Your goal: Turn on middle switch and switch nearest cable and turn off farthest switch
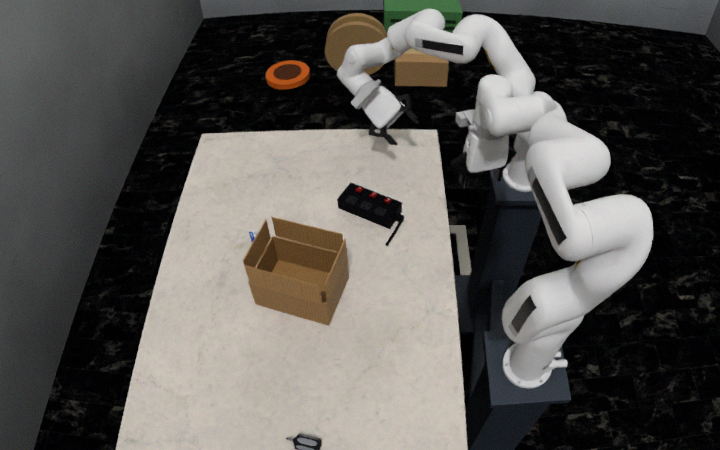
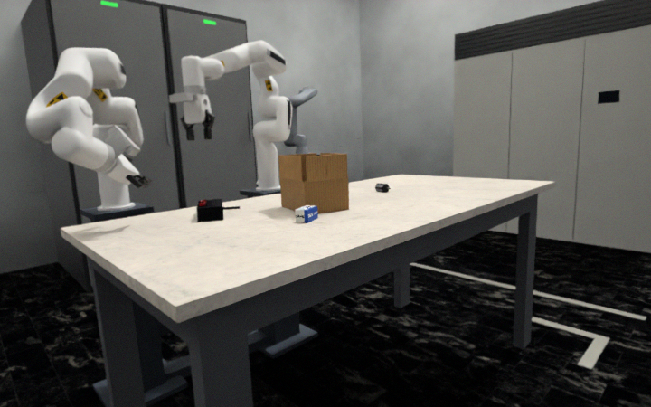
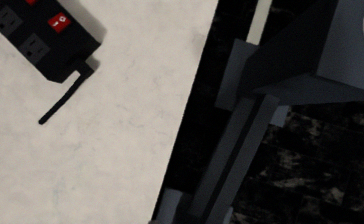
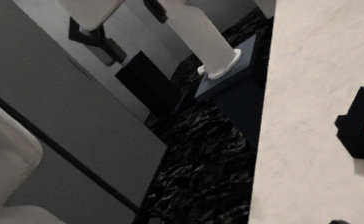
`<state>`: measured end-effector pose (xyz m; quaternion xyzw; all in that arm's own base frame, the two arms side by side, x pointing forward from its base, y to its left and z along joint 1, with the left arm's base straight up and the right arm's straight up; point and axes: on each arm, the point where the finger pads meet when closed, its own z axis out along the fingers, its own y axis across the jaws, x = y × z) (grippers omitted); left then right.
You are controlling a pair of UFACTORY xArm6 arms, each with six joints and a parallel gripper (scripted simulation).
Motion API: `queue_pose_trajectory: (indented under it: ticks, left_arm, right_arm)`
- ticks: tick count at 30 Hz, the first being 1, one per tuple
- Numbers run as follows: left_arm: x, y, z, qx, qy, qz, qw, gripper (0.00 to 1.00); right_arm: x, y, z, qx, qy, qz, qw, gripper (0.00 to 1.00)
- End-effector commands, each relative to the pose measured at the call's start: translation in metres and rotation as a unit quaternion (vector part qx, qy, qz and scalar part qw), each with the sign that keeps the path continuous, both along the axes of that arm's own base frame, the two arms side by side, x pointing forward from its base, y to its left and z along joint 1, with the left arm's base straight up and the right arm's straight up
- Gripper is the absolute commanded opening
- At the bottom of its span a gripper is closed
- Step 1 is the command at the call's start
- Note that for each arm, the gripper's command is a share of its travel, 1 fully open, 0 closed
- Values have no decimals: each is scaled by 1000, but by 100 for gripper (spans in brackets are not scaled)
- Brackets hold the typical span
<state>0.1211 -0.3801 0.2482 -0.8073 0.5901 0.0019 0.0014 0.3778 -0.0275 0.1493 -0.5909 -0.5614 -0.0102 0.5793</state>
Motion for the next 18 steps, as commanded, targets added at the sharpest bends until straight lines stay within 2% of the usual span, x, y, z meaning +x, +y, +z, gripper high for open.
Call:
queue_pose_trajectory:
  ticks: [1,9,18]
  left_arm:
    - [3,0,2,-2,-1,3,1000,100]
    - [10,2,2,-2,-1,13,1000,100]
    - [32,10,2,-2,-1,42,999,100]
  right_arm:
    - [1,0,1,-1,-2,0,1000,100]
    - [1,0,1,-1,-2,0,1000,100]
    - [1,0,1,-1,-2,0,1000,100]
